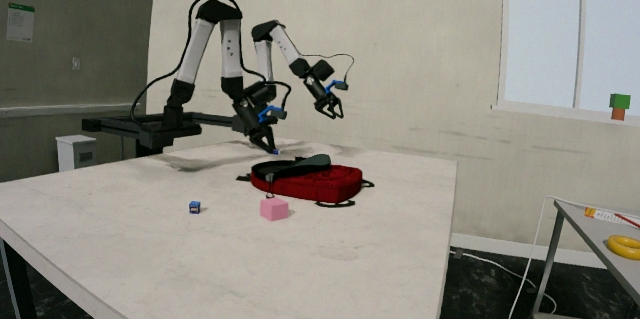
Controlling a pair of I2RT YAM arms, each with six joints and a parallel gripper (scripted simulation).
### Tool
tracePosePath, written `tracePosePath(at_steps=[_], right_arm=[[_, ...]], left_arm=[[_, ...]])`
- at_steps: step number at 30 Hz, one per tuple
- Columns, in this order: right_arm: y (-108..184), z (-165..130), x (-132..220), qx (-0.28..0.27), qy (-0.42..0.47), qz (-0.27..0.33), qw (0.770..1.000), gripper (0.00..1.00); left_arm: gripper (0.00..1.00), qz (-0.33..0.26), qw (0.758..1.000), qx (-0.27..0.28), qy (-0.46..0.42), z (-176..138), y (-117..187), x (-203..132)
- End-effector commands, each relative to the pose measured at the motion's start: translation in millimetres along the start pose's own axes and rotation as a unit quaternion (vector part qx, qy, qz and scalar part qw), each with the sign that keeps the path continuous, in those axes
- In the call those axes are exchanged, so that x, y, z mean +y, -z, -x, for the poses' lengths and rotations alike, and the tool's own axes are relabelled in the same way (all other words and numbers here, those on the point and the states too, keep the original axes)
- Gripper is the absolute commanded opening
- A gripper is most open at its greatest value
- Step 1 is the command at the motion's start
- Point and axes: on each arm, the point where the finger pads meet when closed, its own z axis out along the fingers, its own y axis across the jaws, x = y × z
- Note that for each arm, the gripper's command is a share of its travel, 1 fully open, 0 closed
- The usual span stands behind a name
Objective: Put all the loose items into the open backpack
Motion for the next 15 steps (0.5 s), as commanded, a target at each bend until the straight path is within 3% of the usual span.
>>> tracePosePath(at_steps=[1,15], right_arm=[[-9,18,9,-0.012,0.001,0.013,1.0,0.16],[-36,44,7,-0.001,0.008,0.008,1.0,0.16]], left_arm=[[0.9,-0.003,1.0,-0.009,-0.003,6,2,-2],[0.9,-0.003,1.0,-0.009,-0.003,6,2,-2]])
